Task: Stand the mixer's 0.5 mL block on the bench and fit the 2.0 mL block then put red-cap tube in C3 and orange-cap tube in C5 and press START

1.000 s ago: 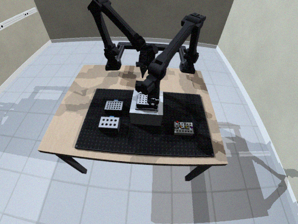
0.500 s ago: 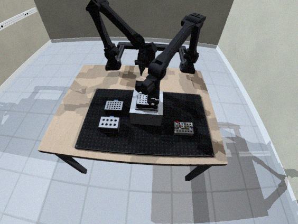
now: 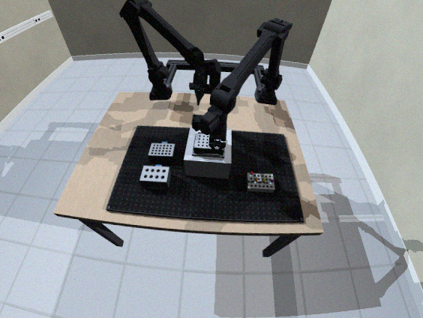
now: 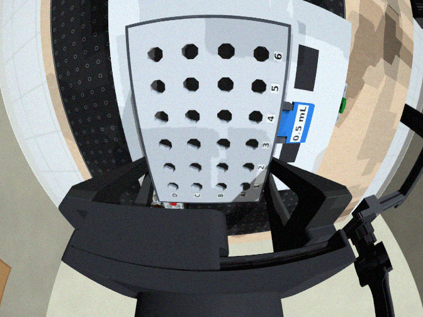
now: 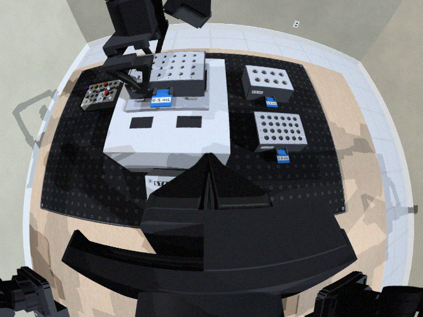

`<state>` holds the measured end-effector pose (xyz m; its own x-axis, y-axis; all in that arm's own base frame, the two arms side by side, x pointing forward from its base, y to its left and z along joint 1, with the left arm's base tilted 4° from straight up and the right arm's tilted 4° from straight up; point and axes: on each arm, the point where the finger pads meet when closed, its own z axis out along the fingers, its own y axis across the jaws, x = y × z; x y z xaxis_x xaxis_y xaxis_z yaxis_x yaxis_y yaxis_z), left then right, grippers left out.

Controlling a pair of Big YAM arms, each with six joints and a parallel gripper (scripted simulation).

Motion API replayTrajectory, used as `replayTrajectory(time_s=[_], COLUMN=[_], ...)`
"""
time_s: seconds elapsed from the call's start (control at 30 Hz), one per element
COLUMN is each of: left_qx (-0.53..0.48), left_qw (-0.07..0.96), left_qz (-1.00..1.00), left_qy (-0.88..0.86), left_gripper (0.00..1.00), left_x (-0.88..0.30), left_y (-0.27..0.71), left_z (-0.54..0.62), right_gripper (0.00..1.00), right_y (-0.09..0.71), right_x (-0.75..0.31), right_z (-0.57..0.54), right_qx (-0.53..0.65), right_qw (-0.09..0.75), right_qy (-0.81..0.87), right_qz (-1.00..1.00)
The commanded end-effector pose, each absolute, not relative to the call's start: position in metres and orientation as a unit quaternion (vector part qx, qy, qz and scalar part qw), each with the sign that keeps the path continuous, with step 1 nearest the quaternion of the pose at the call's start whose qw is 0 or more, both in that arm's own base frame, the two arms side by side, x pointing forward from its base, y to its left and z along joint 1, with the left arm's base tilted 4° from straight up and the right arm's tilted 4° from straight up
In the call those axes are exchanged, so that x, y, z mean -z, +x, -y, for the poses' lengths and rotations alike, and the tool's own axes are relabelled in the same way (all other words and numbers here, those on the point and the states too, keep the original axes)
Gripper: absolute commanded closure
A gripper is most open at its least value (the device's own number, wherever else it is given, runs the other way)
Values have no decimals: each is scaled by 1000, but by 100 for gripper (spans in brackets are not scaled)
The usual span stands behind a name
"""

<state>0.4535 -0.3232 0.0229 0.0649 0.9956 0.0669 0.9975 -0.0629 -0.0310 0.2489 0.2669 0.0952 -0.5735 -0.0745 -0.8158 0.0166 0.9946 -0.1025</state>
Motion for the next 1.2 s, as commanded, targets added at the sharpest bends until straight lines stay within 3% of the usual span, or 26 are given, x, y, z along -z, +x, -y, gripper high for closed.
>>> replayTrajectory(time_s=[0.0, 0.4, 1.17], left_qx=[16, 16, 16], left_qw=[32, 32, 32], left_qz=[689, 689, 688], left_qy=[-723, -724, -725], left_gripper=[100, 100, 100], left_x=[-40, -40, -41], left_y=[454, 453, 453], left_z=[319, 319, 319], right_gripper=[100, 100, 100], right_y=[245, 235, 248], right_x=[-114, -177, -159], right_z=[-278, -288, -157], right_qx=[22, 11, 35], right_qw=[472, 476, 263], right_qy=[2, 8, 4], right_qz=[-882, -880, -964])
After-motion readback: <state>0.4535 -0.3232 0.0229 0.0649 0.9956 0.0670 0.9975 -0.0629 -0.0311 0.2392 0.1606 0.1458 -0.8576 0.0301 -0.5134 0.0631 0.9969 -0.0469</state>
